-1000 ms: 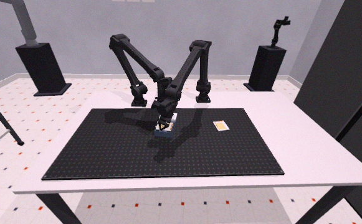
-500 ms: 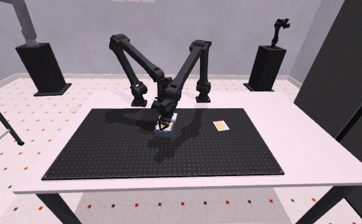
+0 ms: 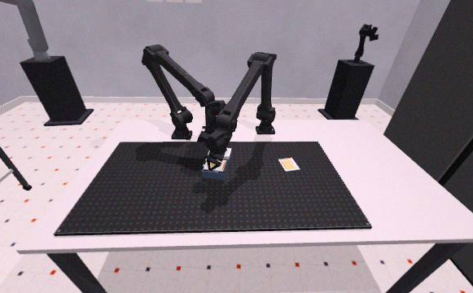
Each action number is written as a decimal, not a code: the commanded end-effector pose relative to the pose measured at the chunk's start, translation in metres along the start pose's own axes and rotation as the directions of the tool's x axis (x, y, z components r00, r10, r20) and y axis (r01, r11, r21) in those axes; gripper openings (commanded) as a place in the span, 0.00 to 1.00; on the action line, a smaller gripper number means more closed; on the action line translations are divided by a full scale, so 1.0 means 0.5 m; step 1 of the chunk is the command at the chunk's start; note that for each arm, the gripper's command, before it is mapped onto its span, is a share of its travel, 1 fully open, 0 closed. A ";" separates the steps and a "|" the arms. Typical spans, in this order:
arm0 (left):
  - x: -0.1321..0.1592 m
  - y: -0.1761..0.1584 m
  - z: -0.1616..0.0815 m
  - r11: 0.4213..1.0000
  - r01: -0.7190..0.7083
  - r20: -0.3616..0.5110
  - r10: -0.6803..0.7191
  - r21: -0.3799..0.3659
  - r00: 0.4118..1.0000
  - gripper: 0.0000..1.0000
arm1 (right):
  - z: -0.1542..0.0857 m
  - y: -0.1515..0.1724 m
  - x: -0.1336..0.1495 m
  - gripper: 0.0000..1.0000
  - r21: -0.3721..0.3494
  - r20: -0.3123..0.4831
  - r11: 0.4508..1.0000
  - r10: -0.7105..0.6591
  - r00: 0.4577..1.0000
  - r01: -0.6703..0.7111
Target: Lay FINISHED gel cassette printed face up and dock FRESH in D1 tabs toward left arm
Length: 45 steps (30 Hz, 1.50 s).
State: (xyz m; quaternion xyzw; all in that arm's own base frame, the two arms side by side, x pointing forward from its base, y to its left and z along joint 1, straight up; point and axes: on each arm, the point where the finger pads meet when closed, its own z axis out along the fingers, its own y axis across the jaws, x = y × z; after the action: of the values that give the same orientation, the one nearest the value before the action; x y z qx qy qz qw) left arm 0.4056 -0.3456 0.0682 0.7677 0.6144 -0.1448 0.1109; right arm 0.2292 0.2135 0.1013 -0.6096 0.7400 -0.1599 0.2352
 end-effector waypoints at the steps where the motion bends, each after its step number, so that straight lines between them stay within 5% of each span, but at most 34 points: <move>1: -0.004 0.004 -0.008 1.000 -0.003 0.003 0.003 -0.009 1.000 0.00 | -0.047 -0.046 -0.058 0.00 0.030 0.064 0.999 0.037 0.997 -0.039; 45: -0.004 0.004 -0.008 1.000 -0.003 0.003 0.003 -0.009 1.000 0.00 | -0.125 -0.044 -0.055 0.00 0.027 0.064 0.999 0.042 0.997 -0.044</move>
State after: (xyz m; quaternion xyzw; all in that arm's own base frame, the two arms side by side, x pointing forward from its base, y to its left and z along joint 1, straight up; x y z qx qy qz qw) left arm 0.4056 -0.3456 0.0682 0.7677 0.6144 -0.1448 0.1109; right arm 0.2089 0.2128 0.1359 -0.6088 0.7397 -0.1591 0.2385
